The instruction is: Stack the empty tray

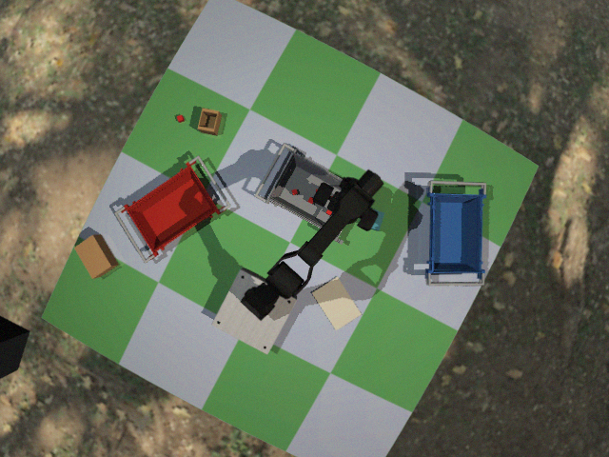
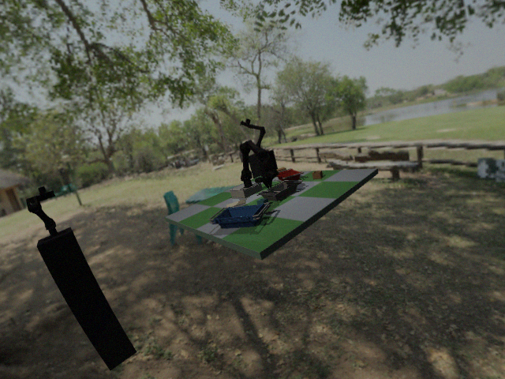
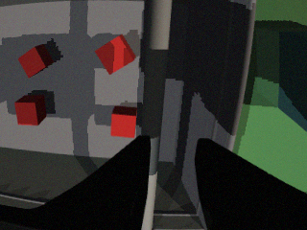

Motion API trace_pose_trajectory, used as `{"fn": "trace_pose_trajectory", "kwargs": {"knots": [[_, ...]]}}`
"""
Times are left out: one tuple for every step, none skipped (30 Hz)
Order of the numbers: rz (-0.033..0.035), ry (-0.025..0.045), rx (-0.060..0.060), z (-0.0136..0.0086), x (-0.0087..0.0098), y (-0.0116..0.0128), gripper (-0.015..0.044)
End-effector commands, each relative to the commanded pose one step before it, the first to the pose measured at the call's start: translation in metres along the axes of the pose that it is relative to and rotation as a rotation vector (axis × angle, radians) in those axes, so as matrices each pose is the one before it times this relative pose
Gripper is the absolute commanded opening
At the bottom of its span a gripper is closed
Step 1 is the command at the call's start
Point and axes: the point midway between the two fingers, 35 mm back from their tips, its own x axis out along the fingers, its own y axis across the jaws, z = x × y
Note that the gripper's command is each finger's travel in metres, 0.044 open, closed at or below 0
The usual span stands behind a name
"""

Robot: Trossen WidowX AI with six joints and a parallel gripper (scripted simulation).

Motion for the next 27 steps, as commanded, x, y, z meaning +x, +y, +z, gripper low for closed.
{"fn": "trace_pose_trajectory", "kwargs": {"knots": [[-0.00037,-0.00155,-0.0007,0.00036,0.00011,0.00016,0.0087],[0.00000,0.00000,0.0000,0.00000,0.00000,0.00000,0.0087],[0.00000,0.00000,0.0000,0.00000,0.00000,0.00000,0.0087],[0.00000,0.00000,0.0000,0.00000,0.00000,0.00000,0.0087],[0.00000,0.00000,0.0000,0.00000,0.00000,0.00000,0.0087],[0.00000,0.00000,0.0000,0.00000,0.00000,0.00000,0.0087],[-0.00025,-0.00105,0.0000,0.00050,-0.00212,-0.00012,0.0087],[-0.00051,-0.00213,0.0001,0.00098,-0.00430,-0.00023,0.0087],[-0.00078,-0.00327,0.0001,0.00139,-0.00666,-0.00032,0.0087],[-0.00096,-0.00403,0.0002,0.00153,-0.00829,-0.00035,0.0087],[-0.00116,-0.00484,0.0002,0.00156,-0.01005,-0.00036,0.0087],[-0.00136,-0.00567,0.0002,0.00143,-0.01193,-0.00032,0.0087],[-0.00153,-0.00635,0.0002,0.00109,-0.01353,-0.00023,0.0087],[-0.00161,-0.00663,0.0003,0.00054,-0.01430,-0.00010,0.0087],[-0.00162,-0.00663,0.0003,-0.00008,-0.01446,0.00006,0.0087],[-0.00161,-0.00657,0.0003,-0.00072,-0.01444,0.00021,0.0087],[-0.00160,-0.00649,0.0003,-0.00135,-0.01438,0.00037,0.0087],[-0.00159,-0.00641,0.0003,-0.00198,-0.01425,0.00053,0.0087],[-0.00127,-0.00510,0.0002,-0.00204,-0.01137,0.00053,0.0087],[-0.00077,-0.00307,0.0001,-0.00142,-0.00684,0.00037,0.0087],[-0.00025,-0.00102,0.0000,-0.00050,-0.00227,0.00013,0.0087],[0.00155,0.00578,-0.0196,0.00627,0.02594,0.00059,0.0087],[0.00145,0.00087,-0.0627,0.00179,0.00226,0.00471,0.0087],[0.00248,0.00130,-0.1045,0.00332,0.00377,0.00775,0.0087],[0.00308,0.00132,-0.1257,0.00470,0.00454,0.00901,0.0087],[0.00316,0.00104,-0.1257,0.00554,0.00455,0.00856,0.0087],[0.00322,0.00076,-0.1257,0.00634,0.00457,0.00802,0.0087]]}}
